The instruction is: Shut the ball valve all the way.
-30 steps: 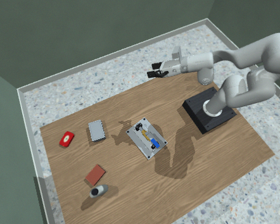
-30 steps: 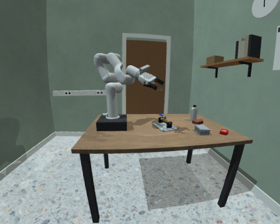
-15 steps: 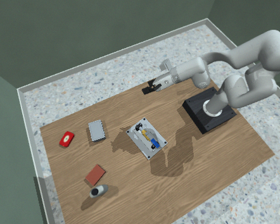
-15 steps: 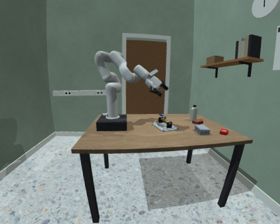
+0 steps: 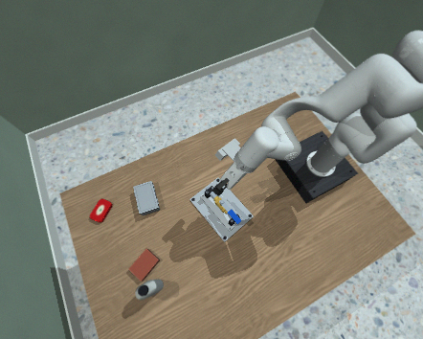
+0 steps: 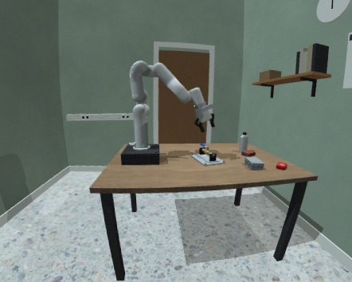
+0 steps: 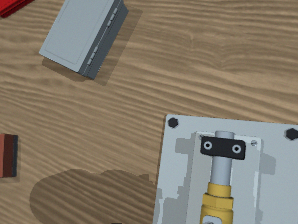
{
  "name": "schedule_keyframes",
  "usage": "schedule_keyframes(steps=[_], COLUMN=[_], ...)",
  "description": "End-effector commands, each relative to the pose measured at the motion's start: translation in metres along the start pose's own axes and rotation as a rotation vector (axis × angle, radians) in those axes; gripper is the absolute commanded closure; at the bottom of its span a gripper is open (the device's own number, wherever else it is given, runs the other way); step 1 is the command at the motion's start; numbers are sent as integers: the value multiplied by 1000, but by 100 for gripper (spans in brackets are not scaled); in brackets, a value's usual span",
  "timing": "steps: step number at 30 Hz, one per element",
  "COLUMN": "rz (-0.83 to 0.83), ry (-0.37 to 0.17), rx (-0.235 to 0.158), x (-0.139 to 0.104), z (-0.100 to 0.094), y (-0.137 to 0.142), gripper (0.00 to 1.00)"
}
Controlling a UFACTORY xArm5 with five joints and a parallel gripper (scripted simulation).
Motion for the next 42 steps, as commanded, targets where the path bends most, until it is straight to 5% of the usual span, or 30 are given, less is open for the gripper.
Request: schedule_keyframes(steps=[1, 2, 3, 6, 10, 16, 17, 42], rz=[60, 60, 75, 75, 106, 109, 109, 109], ry=[-62, -62, -71, -71, -75, -74, -74, -74], rx=[-182, -182, -238, -238, -368, -383, -383, -383], x=[-50, -50, -68, -68, -108, -113, -113, -113], z=[27, 27, 34, 34, 45, 46, 46, 46], y=[-6, -6, -3, -3, 8, 9, 9, 9], gripper=[0, 0, 0, 0, 0, 0, 100, 100])
Point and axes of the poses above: the point where the finger pads meet when closed, its own z axis out along the fingers, its own y axis across the jaws, x = y × z, the point moved 1 cm from there along -z, back along the fingers, and after that the axes turned 12 degrees about z, right-handed, at the moved point
